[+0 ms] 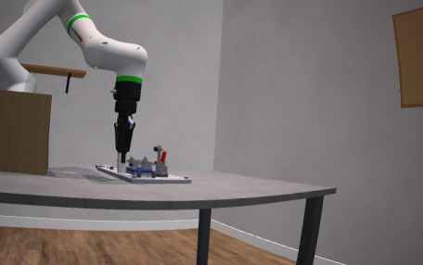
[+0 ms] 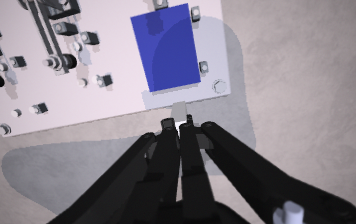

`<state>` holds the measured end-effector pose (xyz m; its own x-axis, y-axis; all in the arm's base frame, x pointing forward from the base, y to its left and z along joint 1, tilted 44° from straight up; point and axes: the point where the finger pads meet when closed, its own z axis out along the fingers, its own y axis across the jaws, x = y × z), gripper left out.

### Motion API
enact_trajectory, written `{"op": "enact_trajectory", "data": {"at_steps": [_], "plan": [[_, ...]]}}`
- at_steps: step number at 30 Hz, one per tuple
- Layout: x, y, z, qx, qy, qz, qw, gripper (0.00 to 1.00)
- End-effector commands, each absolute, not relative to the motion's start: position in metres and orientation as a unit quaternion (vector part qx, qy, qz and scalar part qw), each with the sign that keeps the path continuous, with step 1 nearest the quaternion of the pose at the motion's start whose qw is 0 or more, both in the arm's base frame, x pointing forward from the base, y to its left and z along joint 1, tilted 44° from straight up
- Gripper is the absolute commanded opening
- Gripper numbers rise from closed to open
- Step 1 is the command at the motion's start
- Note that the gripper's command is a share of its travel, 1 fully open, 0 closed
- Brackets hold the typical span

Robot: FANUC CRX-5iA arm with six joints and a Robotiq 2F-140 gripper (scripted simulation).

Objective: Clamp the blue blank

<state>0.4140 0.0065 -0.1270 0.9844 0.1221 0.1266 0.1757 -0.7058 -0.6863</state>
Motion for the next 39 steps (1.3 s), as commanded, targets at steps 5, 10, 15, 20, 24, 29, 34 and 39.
{"op": "enact_trajectory", "data": {"at_steps": [5,10,15,20,24,29,34,39], "plan": [[0.4141,0.0063,-0.1270,-0.923,-0.081,-0.036,0.375,0.00],[0.4176,0.0067,-0.1265,-0.923,-0.081,-0.036,0.375,0.00],[0.4180,0.0068,-0.1265,-0.923,-0.081,-0.036,0.375,0.00],[0.4180,0.0068,-0.1265,-0.923,-0.081,-0.036,0.375,0.00],[0.4184,0.0068,-0.1264,-0.923,-0.081,-0.036,0.375,0.00],[0.4219,0.0073,-0.1260,-0.923,-0.081,-0.036,0.375,0.00],[0.4219,0.0073,-0.1260,-0.923,-0.081,-0.036,0.375,0.00],[0.4219,0.0073,-0.1260,-0.923,-0.081,-0.036,0.375,0.00]]}}
